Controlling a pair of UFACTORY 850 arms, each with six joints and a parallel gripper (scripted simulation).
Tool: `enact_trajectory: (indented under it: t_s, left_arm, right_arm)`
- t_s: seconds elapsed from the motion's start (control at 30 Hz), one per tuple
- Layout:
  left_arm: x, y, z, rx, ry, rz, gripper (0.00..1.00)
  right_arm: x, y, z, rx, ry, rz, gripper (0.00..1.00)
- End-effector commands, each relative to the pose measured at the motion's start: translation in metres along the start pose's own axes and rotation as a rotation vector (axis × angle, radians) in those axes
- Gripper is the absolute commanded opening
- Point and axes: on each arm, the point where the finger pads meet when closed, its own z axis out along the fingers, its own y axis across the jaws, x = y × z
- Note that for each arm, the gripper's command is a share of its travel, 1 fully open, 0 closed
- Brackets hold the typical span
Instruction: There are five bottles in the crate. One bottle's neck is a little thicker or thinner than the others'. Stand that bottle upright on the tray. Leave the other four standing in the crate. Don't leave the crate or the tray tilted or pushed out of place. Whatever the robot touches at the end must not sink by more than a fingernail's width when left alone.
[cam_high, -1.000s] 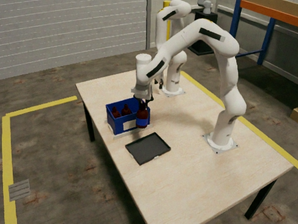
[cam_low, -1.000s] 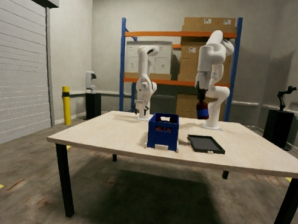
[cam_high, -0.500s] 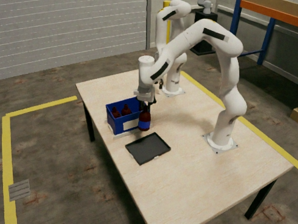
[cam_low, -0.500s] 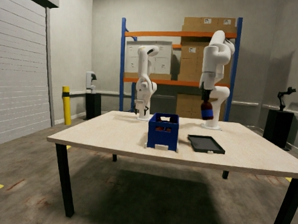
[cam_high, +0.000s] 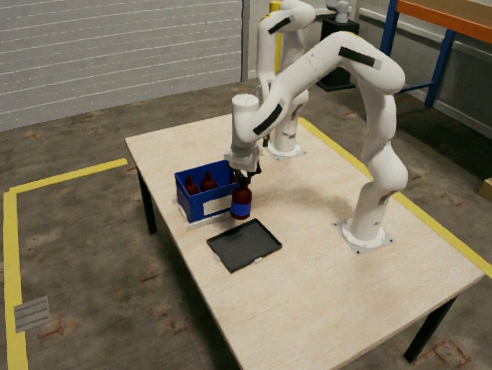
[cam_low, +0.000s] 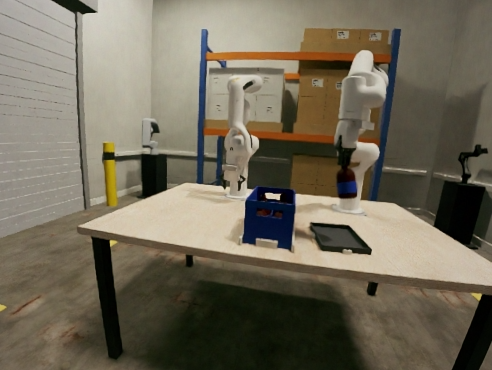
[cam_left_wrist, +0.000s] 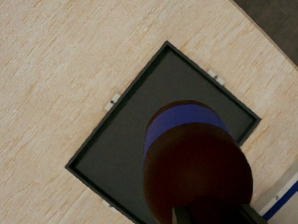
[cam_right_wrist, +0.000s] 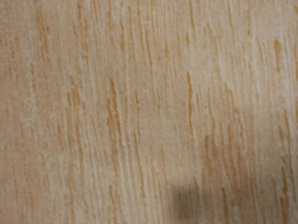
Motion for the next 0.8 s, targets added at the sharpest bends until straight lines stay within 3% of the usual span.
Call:
enact_trajectory:
  t_s: [0.0, 0.77]
  left_arm:
    - [0.0035, -0.0032, -0.0011, -0.002, 0.001, 0.000, 0.00]
    - [0.0103, -0.0111, -0.0011, -0.002, 0.001, 0.000, 0.00]
  right_arm:
    - [0.0005, 0.0000, -0.0001, 0.000, 0.001, 0.000, 1.00]
    - [0.0005, 0.0000, -0.0001, 0.000, 0.001, 0.000, 1.00]
